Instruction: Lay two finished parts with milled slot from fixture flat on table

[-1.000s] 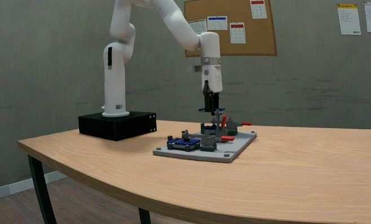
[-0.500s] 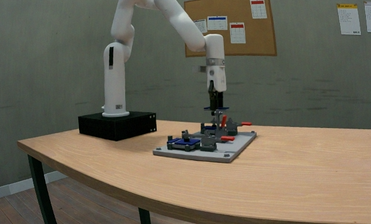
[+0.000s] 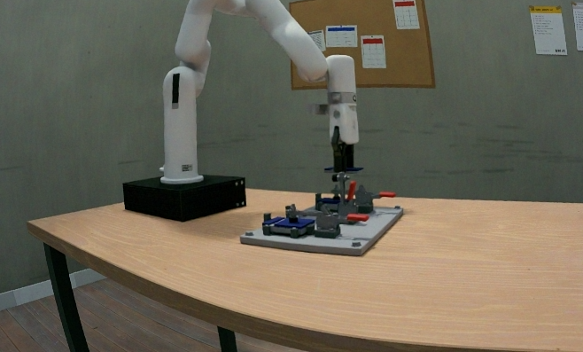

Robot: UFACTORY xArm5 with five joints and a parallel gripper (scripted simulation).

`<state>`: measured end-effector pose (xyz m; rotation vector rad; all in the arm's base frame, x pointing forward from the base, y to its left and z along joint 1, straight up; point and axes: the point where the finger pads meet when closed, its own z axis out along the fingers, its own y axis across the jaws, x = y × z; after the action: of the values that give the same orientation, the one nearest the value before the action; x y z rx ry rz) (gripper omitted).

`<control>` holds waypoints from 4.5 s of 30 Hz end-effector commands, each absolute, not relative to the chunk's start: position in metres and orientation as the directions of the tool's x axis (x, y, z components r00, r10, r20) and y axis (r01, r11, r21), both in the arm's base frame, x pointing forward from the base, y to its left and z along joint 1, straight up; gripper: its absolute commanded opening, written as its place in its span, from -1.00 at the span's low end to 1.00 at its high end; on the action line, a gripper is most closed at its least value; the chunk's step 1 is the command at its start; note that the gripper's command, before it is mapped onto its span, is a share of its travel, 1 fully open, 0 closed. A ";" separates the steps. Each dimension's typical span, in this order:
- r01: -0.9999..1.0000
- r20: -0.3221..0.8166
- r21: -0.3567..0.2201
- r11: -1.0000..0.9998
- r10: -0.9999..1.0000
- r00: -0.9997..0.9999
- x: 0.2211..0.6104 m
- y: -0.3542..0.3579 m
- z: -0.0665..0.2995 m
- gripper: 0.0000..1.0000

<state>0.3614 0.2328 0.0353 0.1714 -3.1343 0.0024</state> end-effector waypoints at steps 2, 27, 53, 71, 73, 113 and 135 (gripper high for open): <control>-0.109 -0.001 0.000 0.994 -0.109 -0.994 0.362 0.236 0.037 -1.00; -0.109 -0.001 0.000 0.994 -0.109 -0.994 0.362 0.236 0.037 -1.00; -0.109 -0.001 0.000 0.994 -0.109 -0.994 0.362 0.236 0.014 -1.00; -0.109 -0.001 0.000 0.994 -0.109 -0.994 0.362 0.237 -0.026 -1.00; -0.109 -0.001 0.000 0.994 -0.109 -0.994 0.362 0.237 -0.028 -1.00; -0.109 -0.001 0.000 0.994 -0.109 -0.994 0.362 0.237 -0.046 -1.00; -0.109 -0.001 0.000 0.994 -0.109 -0.994 0.363 0.237 -0.049 -1.00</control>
<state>0.3613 0.2359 -0.0491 0.1712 -3.1343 0.0024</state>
